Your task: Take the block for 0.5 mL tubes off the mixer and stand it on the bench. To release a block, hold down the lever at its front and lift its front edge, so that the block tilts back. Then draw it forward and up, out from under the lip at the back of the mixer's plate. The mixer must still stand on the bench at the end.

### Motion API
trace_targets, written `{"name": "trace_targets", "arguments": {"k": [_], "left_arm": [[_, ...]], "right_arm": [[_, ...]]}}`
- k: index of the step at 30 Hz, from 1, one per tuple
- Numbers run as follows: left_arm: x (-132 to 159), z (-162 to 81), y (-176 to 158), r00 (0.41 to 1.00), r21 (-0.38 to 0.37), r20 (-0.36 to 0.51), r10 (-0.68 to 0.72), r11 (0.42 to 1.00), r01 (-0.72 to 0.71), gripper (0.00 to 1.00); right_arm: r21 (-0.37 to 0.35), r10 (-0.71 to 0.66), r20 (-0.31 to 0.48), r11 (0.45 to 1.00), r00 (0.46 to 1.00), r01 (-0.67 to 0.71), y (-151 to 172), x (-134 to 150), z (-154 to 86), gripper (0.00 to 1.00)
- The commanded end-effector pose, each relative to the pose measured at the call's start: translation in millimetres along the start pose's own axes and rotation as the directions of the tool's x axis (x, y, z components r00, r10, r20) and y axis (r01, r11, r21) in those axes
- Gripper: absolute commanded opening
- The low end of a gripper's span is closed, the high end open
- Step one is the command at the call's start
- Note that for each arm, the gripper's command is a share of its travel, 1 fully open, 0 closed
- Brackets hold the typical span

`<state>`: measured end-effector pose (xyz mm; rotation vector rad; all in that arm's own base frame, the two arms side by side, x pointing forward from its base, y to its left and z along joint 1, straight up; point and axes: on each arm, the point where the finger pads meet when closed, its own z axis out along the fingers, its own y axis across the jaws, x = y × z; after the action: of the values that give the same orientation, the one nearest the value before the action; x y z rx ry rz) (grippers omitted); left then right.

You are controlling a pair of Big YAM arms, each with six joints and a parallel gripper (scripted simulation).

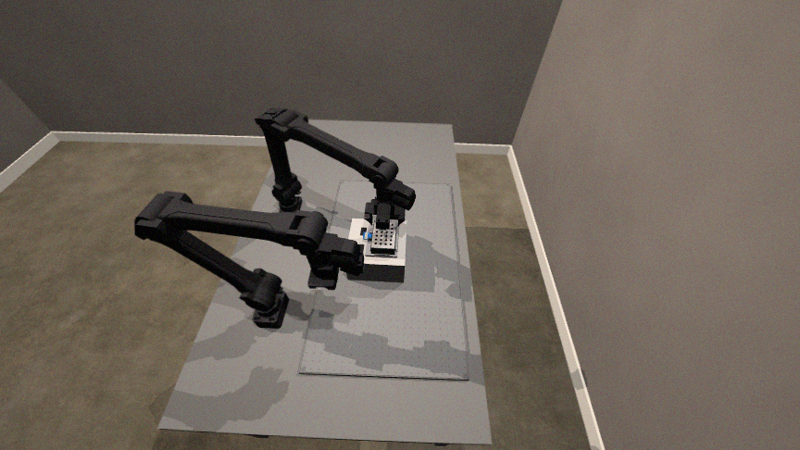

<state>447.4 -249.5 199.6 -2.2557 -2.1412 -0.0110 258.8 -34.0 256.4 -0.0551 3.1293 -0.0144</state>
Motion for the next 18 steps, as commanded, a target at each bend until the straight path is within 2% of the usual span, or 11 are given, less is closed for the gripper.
{"name": "trace_targets", "arguments": {"k": [1, 18], "left_arm": [[-4.1, 2.6, -1.9, 1.0, 0.007, -0.007, 0.004, 1.0, -0.004, 1.0], [-1.7, -14.7, 13.2, 1.0, -0.034, 0.015, -0.011, 0.999, 0.012, 1.0]], "right_arm": [[0.007, -0.003, 0.043, 1.0, 0.999, 0.003, -3.3, -11.9, -15.1, 0.0], [0.007, -0.002, 0.045, 1.0, 0.999, 0.002, -3.0, -11.6, -14.9, 0.0]]}}
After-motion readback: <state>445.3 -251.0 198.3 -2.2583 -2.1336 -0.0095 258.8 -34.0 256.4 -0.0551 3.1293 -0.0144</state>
